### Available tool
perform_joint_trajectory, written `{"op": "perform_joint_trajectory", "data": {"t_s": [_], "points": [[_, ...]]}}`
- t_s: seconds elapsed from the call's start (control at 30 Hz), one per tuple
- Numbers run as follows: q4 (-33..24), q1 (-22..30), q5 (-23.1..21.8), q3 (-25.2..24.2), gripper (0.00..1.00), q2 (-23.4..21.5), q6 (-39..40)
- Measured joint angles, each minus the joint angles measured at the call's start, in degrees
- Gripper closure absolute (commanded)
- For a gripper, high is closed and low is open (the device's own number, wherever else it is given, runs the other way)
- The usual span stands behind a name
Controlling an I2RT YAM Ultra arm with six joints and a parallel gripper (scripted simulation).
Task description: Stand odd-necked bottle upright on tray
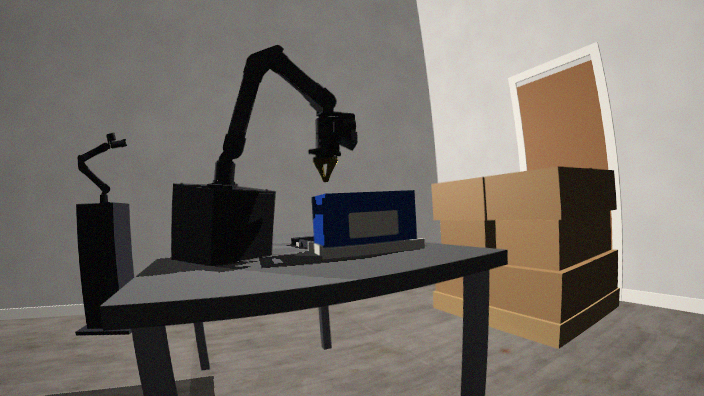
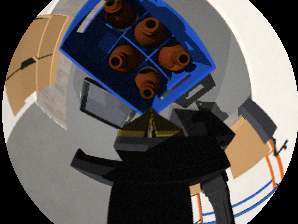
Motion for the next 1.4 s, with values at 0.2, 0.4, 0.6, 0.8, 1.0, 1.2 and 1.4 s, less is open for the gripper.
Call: {"op": "perform_joint_trajectory", "data": {"t_s": [0.2, 0.4, 0.6, 0.8, 1.0, 1.2, 1.4], "points": [[0.00, 0.00, 0.00, 0.00, 1.00, 0.00, 0.00], [0.00, 0.00, 0.00, 0.00, 1.00, 0.00, 0.00], [0.00, 0.00, 0.00, 0.00, 1.00, 0.00, 0.00], [0.00, 0.00, 0.00, 0.00, 1.00, 0.00, 0.00], [0.00, 0.00, 0.00, 0.00, 1.00, 0.00, 0.00], [0.00, 0.00, 0.00, 0.00, 1.00, 0.00, 0.00], [-0.26, -4.61, -0.83, 0.66, 1.00, 0.00, -3.58]]}}
